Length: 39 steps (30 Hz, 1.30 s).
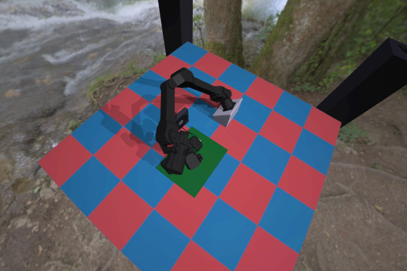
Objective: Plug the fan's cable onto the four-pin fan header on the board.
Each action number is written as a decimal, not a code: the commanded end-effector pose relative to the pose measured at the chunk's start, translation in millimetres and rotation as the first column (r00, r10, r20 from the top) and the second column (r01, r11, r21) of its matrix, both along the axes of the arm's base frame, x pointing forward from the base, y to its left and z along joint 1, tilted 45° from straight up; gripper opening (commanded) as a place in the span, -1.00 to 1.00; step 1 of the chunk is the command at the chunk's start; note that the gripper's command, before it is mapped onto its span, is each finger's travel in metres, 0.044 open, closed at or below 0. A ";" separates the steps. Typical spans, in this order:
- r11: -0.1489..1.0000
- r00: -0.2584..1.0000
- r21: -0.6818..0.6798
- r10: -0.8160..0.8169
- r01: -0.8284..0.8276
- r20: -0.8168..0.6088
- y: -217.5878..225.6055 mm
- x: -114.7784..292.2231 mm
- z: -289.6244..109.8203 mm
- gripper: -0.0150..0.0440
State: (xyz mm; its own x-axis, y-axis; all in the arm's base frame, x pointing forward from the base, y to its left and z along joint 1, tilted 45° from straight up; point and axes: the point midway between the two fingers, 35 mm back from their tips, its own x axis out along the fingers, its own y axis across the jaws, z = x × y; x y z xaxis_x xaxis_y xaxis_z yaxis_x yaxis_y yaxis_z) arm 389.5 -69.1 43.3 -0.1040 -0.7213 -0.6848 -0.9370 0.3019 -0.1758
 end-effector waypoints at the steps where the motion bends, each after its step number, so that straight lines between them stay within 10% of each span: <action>1: 0.999 0.999 0.009 -0.037 0.037 0.031 -10.3 5.5 6.2 -0.49; 39: 0.937 0.981 0.317 -0.179 0.146 0.075 -53.8 7.7 6.0 -0.49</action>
